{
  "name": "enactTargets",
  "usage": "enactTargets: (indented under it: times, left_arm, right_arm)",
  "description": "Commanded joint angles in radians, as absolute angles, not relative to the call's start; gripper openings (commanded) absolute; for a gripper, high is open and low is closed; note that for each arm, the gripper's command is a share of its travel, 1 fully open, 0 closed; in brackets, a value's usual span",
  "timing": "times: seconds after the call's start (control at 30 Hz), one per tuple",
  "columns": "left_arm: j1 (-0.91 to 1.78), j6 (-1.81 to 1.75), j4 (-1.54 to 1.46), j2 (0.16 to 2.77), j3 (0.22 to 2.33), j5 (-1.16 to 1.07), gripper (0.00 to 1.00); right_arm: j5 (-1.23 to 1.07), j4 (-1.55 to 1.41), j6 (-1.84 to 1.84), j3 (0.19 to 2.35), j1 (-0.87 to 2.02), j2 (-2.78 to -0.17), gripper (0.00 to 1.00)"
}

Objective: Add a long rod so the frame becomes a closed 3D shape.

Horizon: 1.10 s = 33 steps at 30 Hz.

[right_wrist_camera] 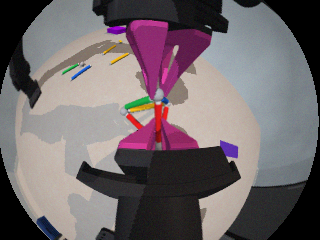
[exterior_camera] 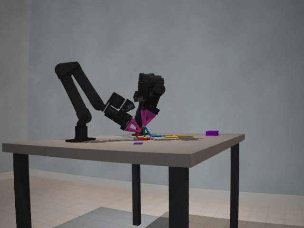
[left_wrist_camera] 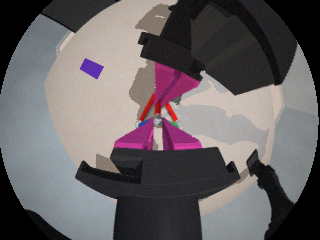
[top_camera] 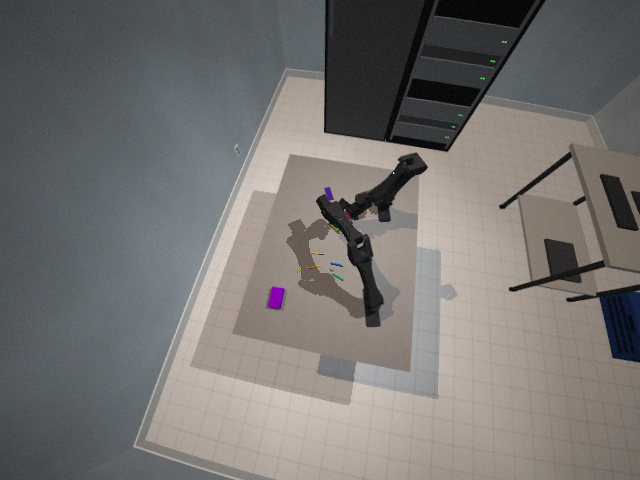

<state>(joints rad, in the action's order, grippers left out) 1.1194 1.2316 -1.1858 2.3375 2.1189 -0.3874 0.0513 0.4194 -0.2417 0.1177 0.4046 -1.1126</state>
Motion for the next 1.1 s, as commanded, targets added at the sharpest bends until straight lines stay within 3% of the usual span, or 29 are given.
enactTargets:
  times: [0.0,0.13,0.5,0.57,0.77,0.8,0.87,0.9,1.07]
  left_arm:
    - [1.113,1.233,-1.190,2.326,2.123,-0.387,0.02]
    - [1.113,1.233,-1.190,2.326,2.123,-0.387,0.45]
    - [1.123,1.201,-1.272,2.340,2.221,-0.356,0.45]
    - [1.111,1.207,-1.295,2.335,2.237,-0.359,0.64]
    - [1.087,1.237,-1.399,2.335,2.329,-0.366,0.64]
    - [1.086,1.237,-1.404,2.339,2.336,-0.366,0.64]
    - [1.086,1.237,-1.404,2.339,2.336,-0.366,0.64]
    - [1.086,1.239,-1.414,2.346,2.350,-0.367,0.64]
    - [1.092,1.239,-1.419,2.349,2.355,-0.366,0.64]
  right_arm:
    - [0.055,0.425,-0.241,0.124,0.404,-1.111,0.00]
    - [0.055,0.425,-0.241,0.124,0.404,-1.111,0.00]
    - [0.053,0.458,-0.242,0.124,0.401,-1.113,0.00]
    - [0.053,0.458,-0.242,0.124,0.401,-1.113,0.00]
    - [0.053,0.458,-0.242,0.124,0.401,-1.113,0.00]
    - [0.053,0.458,-0.242,0.124,0.401,-1.113,0.11]
    - [0.053,0.458,-0.242,0.124,0.401,-1.113,0.11]
    - [0.053,0.458,-0.242,0.124,0.401,-1.113,0.18]
    - [0.062,0.385,-0.237,0.102,0.406,-1.030,0.18]
